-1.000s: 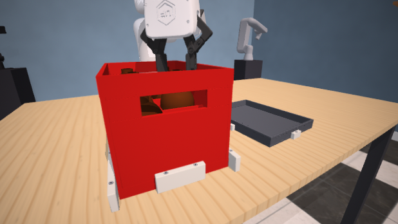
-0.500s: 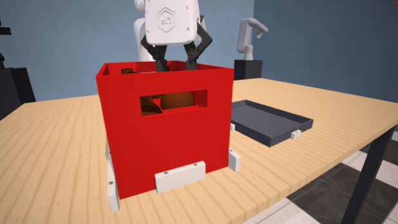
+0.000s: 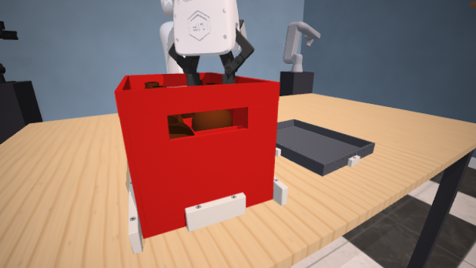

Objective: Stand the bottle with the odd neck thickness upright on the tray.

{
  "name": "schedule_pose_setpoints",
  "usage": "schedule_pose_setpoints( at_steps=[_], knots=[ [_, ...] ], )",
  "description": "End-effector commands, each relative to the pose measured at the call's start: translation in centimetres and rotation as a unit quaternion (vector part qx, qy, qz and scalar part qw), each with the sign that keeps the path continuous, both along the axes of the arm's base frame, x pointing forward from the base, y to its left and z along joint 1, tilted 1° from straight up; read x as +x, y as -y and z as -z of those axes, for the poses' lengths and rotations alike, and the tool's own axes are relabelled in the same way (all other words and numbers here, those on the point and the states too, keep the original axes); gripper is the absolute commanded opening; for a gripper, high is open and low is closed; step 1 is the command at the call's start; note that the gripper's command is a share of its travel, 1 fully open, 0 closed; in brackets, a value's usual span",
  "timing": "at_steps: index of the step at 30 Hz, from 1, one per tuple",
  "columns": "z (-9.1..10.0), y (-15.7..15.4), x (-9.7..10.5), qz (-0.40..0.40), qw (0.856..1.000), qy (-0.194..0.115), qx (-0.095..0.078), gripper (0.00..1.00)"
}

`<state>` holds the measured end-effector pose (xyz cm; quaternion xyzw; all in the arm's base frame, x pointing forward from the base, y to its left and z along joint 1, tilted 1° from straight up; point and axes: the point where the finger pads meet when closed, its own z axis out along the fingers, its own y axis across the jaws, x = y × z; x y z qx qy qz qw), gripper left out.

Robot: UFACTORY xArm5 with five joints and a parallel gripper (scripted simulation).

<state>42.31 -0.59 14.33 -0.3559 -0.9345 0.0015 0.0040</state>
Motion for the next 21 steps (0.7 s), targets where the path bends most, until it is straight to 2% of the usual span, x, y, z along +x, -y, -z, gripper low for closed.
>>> schedule_pose_setpoints(
  at_steps=[1,7,8,21],
  knots=[
    [-0.14,0.0,0.11,0.0,1.0,0.002,0.0,0.65],
    [-0.14,0.0,0.11,0.0,1.0,0.002,0.0,0.65],
    [-0.14,0.0,0.11,0.0,1.0,0.002,0.0,0.0],
    [-0.14,0.0,0.11,0.0,1.0,0.002,0.0,0.0]
  ],
)
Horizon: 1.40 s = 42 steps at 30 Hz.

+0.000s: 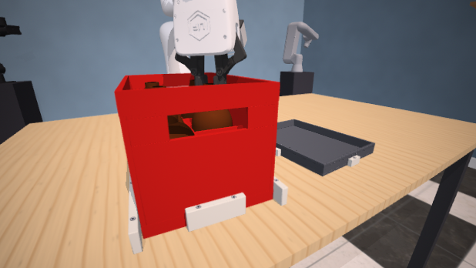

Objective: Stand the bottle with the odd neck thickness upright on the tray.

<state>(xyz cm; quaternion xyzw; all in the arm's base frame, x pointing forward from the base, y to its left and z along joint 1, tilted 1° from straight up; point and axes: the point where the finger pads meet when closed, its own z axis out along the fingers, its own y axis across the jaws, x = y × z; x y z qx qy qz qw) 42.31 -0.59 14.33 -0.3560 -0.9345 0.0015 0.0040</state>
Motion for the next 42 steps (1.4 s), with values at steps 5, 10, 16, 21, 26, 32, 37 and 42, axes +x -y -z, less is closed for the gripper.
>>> schedule_pose_setpoints(
  at_steps=[5,10,16,21,26,32,37,42],
  knots=[
    [-0.13,0.0,0.11,0.0,1.0,0.002,0.0,0.0],
    [-0.13,0.0,0.11,0.0,1.0,0.002,0.0,0.0],
    [-0.13,0.0,0.11,0.0,1.0,0.002,0.0,0.0],
    [-0.13,0.0,0.11,0.0,1.0,0.002,0.0,0.0],
    [-0.13,0.0,0.11,0.0,1.0,0.002,0.0,0.0],
    [-0.13,0.0,0.11,0.0,1.0,0.002,0.0,0.65],
    [-0.13,0.0,0.11,0.0,1.0,0.002,0.0,0.65],
    [-0.13,0.0,0.11,0.0,1.0,0.002,0.0,0.65]
  ],
)
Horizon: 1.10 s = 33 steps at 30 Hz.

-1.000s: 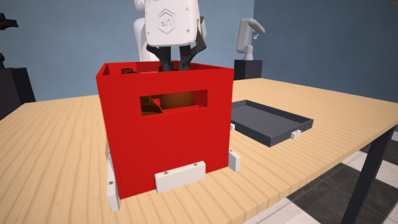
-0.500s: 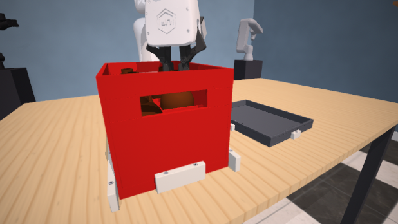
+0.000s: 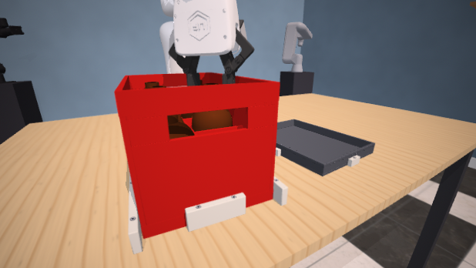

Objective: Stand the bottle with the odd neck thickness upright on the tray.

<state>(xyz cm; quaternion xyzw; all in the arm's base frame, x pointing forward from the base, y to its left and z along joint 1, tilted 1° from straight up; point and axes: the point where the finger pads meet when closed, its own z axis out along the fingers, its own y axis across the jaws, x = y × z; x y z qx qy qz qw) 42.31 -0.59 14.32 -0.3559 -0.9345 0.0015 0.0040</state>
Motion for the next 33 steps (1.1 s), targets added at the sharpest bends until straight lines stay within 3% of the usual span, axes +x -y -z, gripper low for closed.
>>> schedule_pose_setpoints(
  at_steps=[1,33],
  knots=[
    [-0.14,0.0,0.12,0.0,1.0,0.002,0.0,0.65],
    [-0.49,-0.02,0.12,0.0,1.0,0.002,0.0,0.65]
  ],
)
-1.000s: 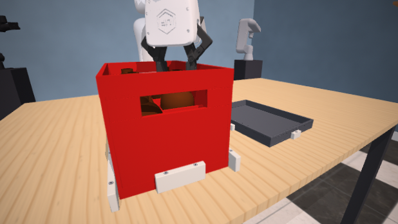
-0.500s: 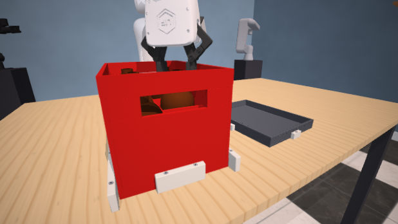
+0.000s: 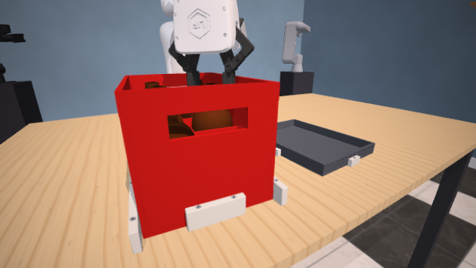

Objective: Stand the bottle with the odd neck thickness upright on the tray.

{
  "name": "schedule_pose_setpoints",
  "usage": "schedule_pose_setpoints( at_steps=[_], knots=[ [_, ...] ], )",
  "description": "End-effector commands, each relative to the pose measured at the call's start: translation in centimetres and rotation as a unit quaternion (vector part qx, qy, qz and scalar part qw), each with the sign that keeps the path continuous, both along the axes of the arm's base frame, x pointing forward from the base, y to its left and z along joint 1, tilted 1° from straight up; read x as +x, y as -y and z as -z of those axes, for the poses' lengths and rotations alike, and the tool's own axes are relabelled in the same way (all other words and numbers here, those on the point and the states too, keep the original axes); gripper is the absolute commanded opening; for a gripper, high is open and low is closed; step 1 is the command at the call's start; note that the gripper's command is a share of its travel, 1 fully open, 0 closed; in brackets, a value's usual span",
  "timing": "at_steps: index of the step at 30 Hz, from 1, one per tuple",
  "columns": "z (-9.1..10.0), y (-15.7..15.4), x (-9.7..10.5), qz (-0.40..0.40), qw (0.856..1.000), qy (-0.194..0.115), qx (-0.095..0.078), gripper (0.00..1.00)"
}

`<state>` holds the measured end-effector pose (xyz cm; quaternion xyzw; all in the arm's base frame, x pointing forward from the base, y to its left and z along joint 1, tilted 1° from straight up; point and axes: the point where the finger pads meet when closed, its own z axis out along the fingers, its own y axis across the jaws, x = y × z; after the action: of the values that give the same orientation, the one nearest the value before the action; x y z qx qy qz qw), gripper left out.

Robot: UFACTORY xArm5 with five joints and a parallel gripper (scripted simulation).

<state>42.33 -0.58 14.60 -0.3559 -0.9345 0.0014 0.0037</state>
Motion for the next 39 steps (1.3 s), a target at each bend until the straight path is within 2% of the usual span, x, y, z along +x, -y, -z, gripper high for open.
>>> schedule_pose_setpoints(
  at_steps=[1,14,16,27,39],
  knots=[
    [-0.4,0.0,0.1,0.0,1.0,0.002,0.0,0.65],
    [-3.9,-0.1,0.1,0.0,1.0,0.002,0.0,0.65],
    [-3.9,-0.1,0.1,0.0,1.0,0.002,0.0,0.65],
    [-7.2,-0.2,0.1,0.0,1.0,0.002,0.0,0.65],
    [-8.3,-0.2,0.1,0.0,1.0,0.002,0.0,0.65]
  ],
)
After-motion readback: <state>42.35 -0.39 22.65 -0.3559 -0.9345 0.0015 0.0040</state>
